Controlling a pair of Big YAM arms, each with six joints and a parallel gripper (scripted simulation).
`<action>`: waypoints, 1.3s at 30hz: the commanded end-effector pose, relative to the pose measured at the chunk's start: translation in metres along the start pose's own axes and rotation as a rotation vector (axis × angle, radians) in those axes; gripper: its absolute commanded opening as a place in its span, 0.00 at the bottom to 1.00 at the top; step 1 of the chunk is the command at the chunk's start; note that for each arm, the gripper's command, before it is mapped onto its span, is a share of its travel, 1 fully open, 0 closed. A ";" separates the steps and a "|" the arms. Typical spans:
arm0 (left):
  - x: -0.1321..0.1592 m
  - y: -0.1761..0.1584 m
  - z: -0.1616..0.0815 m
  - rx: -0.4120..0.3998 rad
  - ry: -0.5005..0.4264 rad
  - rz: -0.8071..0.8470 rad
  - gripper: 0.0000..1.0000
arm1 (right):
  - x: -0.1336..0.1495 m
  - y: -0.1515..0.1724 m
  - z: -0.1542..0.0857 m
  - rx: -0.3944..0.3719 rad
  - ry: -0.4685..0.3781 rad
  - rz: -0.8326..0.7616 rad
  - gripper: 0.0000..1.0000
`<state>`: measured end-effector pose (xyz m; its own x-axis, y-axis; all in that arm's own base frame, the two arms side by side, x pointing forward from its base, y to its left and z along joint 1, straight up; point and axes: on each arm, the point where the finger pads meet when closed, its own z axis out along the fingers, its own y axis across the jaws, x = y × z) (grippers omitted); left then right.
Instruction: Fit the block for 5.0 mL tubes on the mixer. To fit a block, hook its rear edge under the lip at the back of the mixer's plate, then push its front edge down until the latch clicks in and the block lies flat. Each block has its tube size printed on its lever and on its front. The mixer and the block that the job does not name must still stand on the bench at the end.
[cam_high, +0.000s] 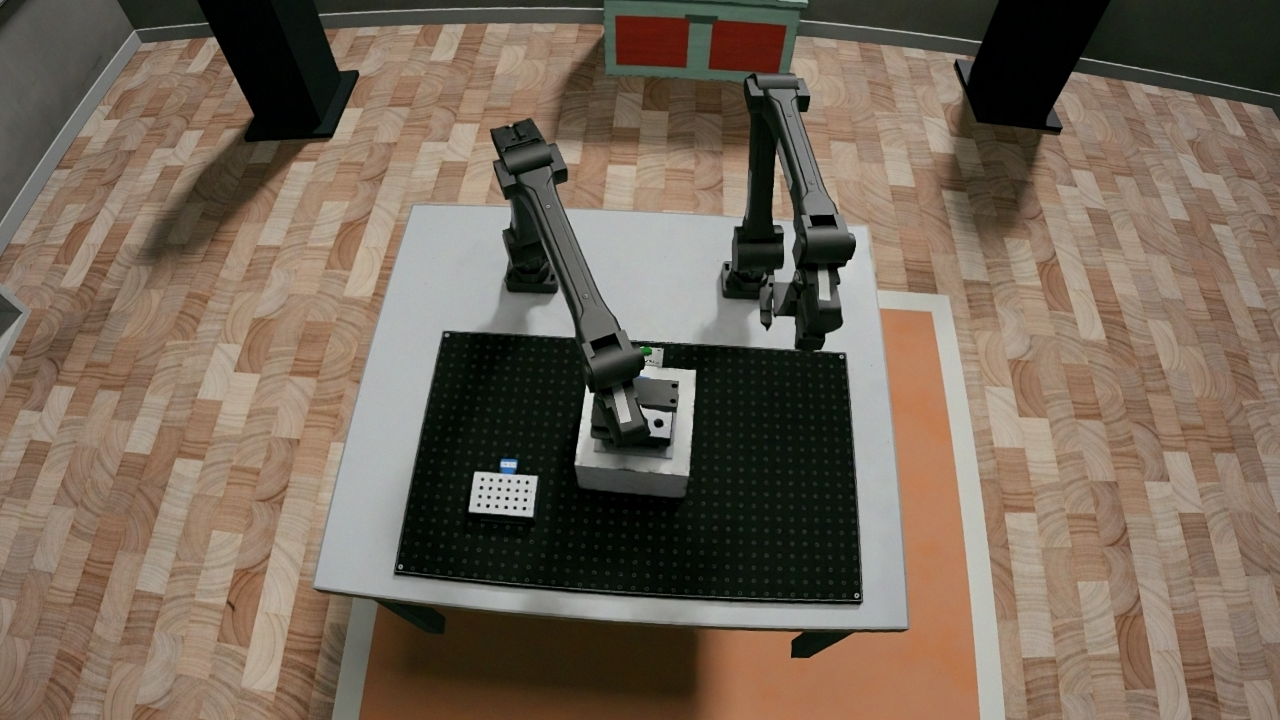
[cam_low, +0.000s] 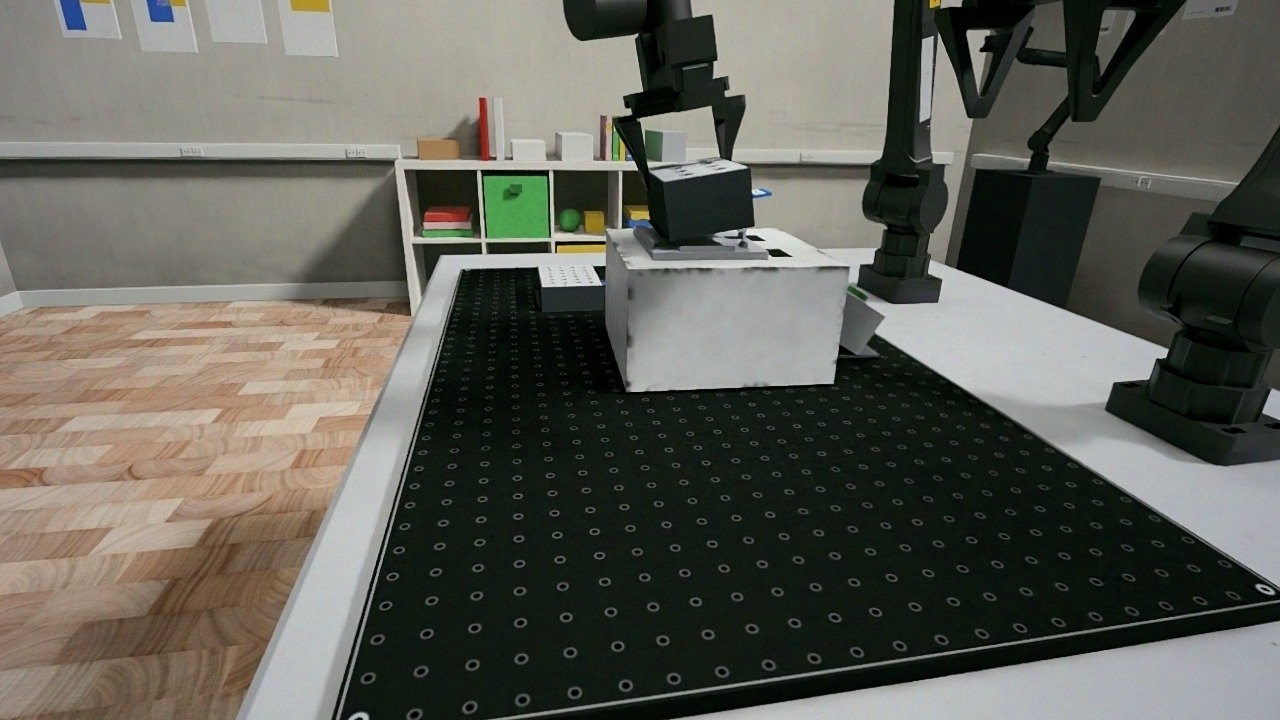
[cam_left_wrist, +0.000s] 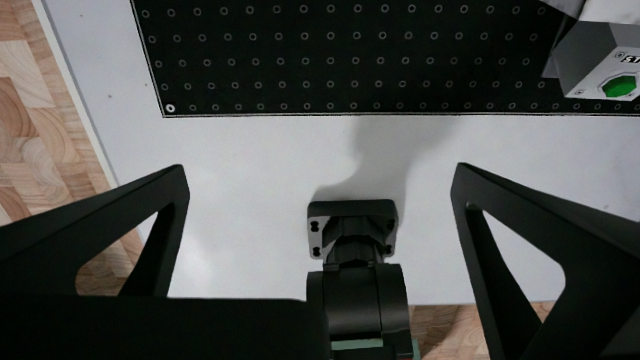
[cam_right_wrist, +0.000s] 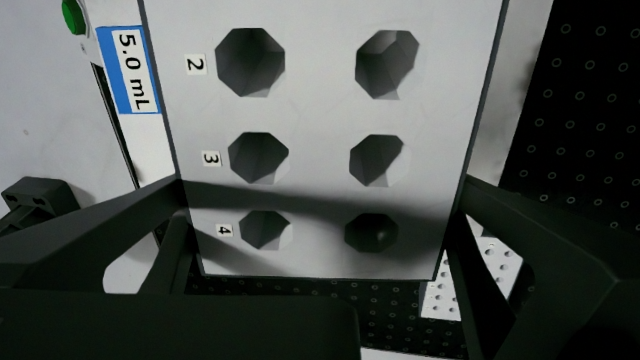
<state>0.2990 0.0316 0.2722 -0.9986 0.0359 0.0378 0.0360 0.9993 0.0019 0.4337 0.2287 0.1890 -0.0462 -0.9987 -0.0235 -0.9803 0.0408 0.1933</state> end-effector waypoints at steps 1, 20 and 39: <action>-0.005 0.000 -0.005 -0.006 -0.013 -0.003 1.00 | -0.007 -0.006 -0.060 0.112 -0.061 -0.014 0.00; -0.012 0.001 -0.020 -0.010 -0.050 -0.003 1.00 | -0.017 -0.005 -0.062 0.121 -0.070 -0.031 0.00; -0.005 0.000 -0.008 -0.005 -0.018 -0.002 1.00 | -0.011 -0.005 -0.068 0.125 -0.076 -0.017 0.00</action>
<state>0.3002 0.0317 0.2741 -0.9988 0.0359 0.0328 0.0360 0.9993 0.0026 0.4346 0.2283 0.1887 -0.0474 -0.9986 -0.0228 -0.9803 0.0422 0.1930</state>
